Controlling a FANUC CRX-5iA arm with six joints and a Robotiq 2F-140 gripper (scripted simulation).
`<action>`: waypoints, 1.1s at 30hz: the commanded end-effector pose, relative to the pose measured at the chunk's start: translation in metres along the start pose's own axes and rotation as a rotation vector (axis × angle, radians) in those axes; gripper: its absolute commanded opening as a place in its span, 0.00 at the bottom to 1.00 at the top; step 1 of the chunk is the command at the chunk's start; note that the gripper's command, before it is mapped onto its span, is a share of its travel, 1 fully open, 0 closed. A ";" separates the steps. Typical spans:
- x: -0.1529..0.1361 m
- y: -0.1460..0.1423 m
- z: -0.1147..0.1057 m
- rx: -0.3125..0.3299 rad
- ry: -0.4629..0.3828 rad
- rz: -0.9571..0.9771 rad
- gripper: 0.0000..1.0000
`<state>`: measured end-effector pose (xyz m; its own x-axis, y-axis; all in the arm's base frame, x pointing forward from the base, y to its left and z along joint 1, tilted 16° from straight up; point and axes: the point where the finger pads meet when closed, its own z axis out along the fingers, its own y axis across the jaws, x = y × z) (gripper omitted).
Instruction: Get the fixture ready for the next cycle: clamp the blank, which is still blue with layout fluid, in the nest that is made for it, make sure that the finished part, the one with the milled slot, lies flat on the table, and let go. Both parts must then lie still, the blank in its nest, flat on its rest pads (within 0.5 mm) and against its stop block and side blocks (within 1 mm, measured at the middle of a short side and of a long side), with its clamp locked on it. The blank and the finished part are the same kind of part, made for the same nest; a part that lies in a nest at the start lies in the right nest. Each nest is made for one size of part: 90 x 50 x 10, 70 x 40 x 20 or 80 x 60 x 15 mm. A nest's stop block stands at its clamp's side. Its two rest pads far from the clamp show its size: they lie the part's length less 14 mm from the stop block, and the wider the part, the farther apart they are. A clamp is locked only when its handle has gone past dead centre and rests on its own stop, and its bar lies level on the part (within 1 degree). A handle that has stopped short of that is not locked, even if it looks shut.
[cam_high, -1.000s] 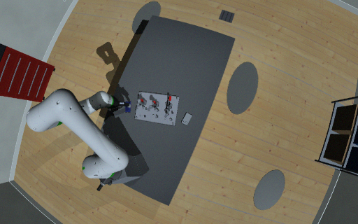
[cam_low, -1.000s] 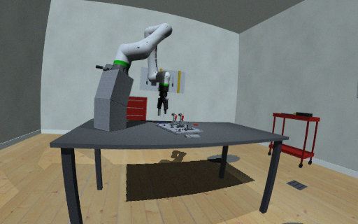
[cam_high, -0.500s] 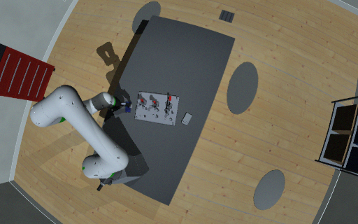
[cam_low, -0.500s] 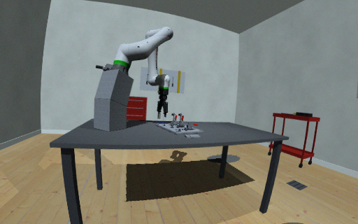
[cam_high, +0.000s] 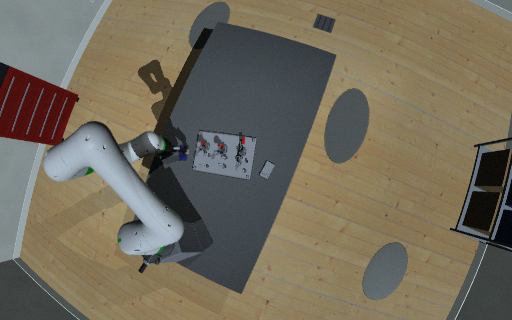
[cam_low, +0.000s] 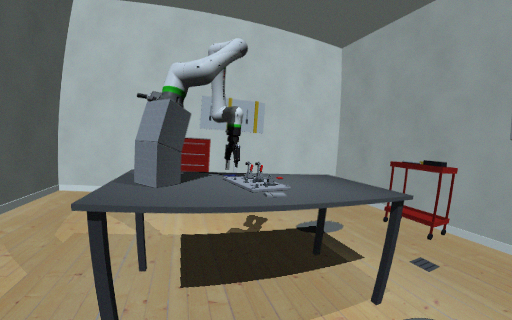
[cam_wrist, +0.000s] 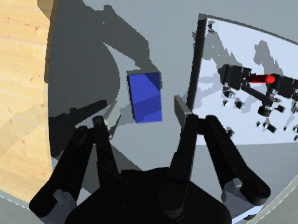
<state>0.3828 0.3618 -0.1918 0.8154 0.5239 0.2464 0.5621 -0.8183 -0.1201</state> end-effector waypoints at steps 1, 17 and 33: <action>0.000 0.000 0.000 0.000 0.000 0.000 0.58; 0.000 0.000 0.022 0.000 0.000 0.000 0.58; 0.000 0.000 0.030 0.000 0.000 0.000 0.58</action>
<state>0.3869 0.3689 -0.2205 0.8154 0.5239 0.2464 0.5621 -0.8183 -0.1201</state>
